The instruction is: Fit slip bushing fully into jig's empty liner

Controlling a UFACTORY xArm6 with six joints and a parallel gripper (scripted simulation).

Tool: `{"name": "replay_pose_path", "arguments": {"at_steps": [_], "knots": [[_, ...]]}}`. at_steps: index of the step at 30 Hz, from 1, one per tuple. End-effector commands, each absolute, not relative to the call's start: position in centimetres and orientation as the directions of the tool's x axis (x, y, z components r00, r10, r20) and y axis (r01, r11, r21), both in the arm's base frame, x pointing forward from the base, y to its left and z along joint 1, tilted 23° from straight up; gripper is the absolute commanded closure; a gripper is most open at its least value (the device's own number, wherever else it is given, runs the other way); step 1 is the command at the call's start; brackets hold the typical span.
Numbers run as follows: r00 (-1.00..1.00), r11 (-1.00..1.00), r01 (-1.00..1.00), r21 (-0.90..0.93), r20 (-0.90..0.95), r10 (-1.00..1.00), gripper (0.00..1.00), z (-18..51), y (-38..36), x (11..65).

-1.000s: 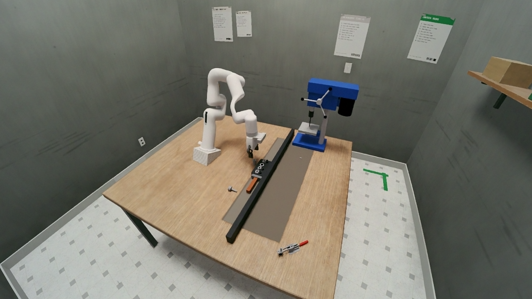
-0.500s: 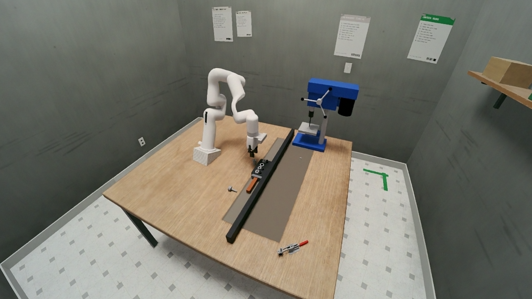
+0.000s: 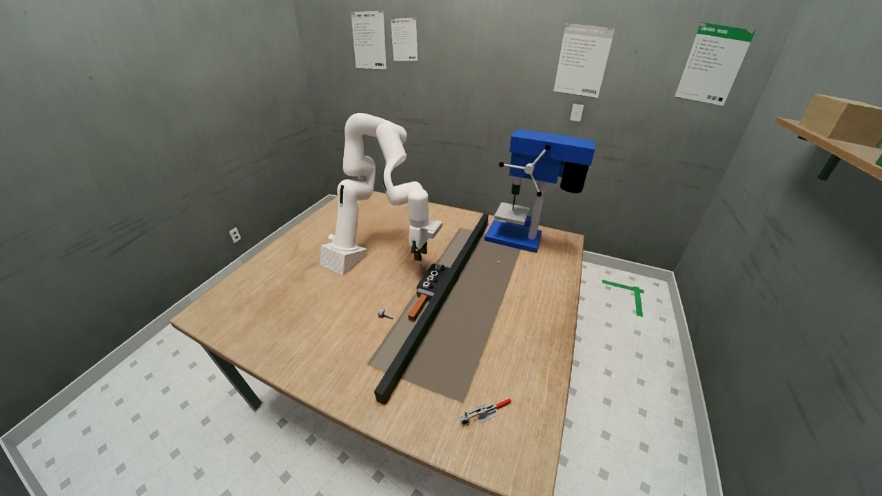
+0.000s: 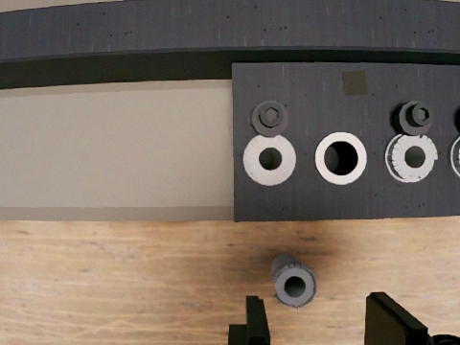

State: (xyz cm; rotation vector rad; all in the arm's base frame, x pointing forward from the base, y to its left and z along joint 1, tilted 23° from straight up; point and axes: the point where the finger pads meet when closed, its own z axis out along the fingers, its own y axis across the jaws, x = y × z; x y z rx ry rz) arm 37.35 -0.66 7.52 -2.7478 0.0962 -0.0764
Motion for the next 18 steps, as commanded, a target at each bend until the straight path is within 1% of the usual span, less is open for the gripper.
{"name": "replay_pose_path", "arguments": {"at_steps": [1, 18], "knots": [[0.996, -0.922, -0.056, -0.382, 0.044, -0.078, 0.5, 7.62, -0.71, 37.47], [0.996, -0.922, -0.056, -0.382, 0.043, -0.079, 0.5, 7.43, -0.63, 37.49]]}}
